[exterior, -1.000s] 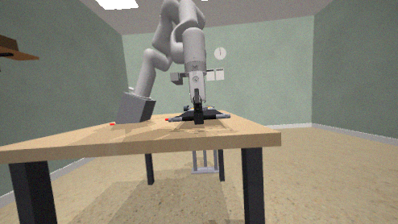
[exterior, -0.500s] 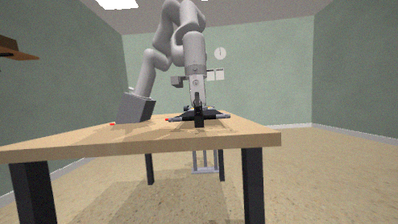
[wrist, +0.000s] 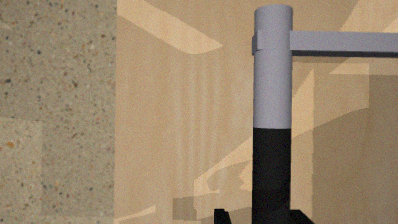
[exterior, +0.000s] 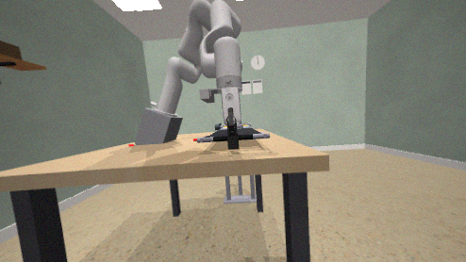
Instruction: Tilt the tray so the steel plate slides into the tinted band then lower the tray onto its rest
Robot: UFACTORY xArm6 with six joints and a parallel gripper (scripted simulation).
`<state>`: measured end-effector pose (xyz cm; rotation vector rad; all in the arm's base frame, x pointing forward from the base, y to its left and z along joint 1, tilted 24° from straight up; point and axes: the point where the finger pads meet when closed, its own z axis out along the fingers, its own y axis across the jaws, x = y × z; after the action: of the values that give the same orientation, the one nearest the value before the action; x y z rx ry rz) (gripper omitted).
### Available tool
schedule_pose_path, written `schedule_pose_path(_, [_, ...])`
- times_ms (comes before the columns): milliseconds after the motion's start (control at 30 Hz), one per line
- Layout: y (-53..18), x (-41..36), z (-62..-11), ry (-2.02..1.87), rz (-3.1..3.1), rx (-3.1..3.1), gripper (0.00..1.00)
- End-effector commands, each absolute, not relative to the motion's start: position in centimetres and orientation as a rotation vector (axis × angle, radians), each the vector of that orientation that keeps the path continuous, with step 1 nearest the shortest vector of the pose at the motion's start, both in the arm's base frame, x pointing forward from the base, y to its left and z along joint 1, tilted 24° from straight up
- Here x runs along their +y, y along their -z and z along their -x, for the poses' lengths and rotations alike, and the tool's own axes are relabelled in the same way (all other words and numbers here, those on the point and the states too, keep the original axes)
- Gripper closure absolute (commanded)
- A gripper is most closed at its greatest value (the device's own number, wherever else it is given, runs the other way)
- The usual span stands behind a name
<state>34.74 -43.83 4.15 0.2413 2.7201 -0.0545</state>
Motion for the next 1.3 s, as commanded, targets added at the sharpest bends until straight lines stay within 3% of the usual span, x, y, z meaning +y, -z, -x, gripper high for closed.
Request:
schedule_pose_path(0, [-4.3, -43.9, -34.8, 0.058, -0.241, 2.718, 1.0])
schedule_pose_path(1067, [-4.3, -43.9, -34.8, 0.058, -0.241, 2.718, 1.0])
schedule_pose_path(1267, [-6.9, -43.7, -33.6, 0.058, -0.241, 2.718, 1.0])
